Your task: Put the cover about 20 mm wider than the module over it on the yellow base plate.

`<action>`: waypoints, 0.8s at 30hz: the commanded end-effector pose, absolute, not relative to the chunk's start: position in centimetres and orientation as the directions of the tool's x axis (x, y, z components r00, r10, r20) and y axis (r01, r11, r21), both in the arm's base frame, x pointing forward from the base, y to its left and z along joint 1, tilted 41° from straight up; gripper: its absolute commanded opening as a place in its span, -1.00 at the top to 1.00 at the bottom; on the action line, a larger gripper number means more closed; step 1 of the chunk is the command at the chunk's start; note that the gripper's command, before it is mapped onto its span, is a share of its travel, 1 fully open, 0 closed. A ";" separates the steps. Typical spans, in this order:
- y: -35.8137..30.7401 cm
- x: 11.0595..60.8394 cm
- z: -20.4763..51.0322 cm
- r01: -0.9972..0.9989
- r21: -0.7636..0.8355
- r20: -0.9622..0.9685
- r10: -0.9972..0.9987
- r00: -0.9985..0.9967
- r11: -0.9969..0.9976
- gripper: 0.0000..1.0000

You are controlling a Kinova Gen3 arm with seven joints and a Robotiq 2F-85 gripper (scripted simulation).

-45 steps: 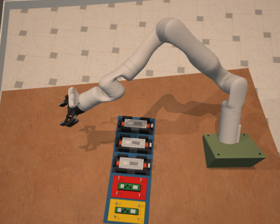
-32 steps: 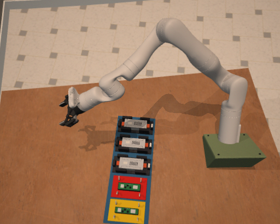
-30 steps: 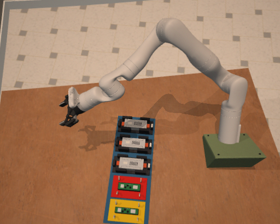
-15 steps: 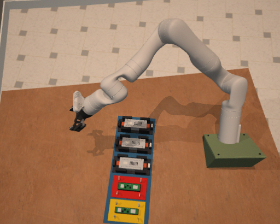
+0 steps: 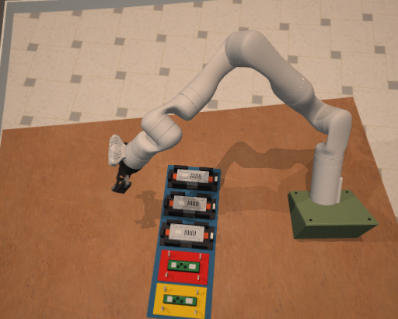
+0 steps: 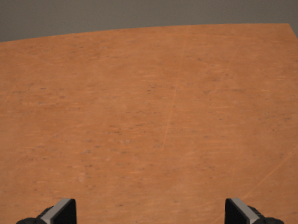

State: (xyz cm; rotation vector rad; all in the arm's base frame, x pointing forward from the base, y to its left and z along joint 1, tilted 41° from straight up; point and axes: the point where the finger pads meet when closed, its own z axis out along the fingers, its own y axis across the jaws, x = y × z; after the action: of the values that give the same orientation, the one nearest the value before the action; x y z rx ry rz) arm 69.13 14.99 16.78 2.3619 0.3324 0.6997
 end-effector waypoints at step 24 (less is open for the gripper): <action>17.8 61.9 15.0 -0.013 0.645 0.251 0.195 0.948 -0.764 -1.00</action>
State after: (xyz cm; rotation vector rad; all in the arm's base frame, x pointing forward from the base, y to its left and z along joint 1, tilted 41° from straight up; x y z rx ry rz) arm 62.39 17.53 15.00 2.4080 0.1401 0.4165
